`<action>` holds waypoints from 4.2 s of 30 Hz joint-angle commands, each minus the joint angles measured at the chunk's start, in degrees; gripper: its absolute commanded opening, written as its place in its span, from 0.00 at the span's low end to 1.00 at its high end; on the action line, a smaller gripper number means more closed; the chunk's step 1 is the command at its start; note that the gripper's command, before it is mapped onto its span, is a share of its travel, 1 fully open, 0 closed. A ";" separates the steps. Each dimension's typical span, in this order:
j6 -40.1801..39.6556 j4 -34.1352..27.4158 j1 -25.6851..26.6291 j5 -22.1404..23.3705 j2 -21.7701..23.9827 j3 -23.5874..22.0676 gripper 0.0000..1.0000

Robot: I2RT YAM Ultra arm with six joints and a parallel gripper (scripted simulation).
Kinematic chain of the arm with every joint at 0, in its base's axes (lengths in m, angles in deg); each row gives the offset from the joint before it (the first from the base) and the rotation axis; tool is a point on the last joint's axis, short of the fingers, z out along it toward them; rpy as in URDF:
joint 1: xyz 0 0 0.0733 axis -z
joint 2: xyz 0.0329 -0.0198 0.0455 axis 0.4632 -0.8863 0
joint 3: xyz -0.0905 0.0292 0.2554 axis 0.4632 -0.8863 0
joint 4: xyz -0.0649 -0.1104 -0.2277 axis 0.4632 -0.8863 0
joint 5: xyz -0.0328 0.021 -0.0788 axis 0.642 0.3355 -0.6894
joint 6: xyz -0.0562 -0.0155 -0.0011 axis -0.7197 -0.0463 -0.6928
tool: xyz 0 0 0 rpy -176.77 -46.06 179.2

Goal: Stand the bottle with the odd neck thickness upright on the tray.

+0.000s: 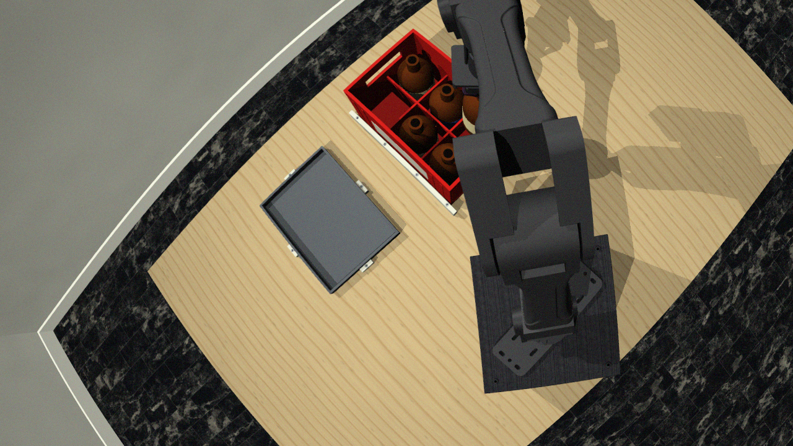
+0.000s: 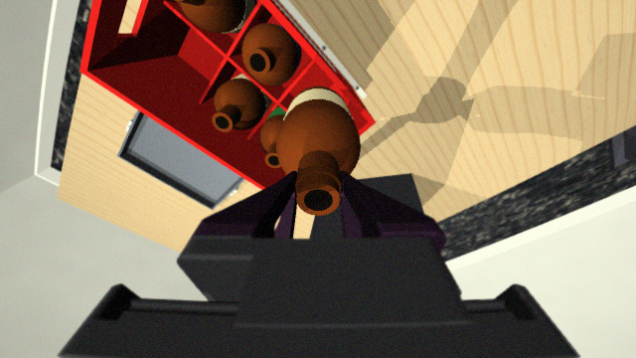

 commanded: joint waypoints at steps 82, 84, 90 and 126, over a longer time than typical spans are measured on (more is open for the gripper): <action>-0.69 -3.87 1.46 0.06 3.02 4.98 0.00; -0.70 -3.90 1.47 0.06 3.03 5.00 0.00; -0.87 -4.47 1.55 0.05 3.21 5.38 0.00; -1.29 -7.86 2.06 0.06 3.75 8.12 0.00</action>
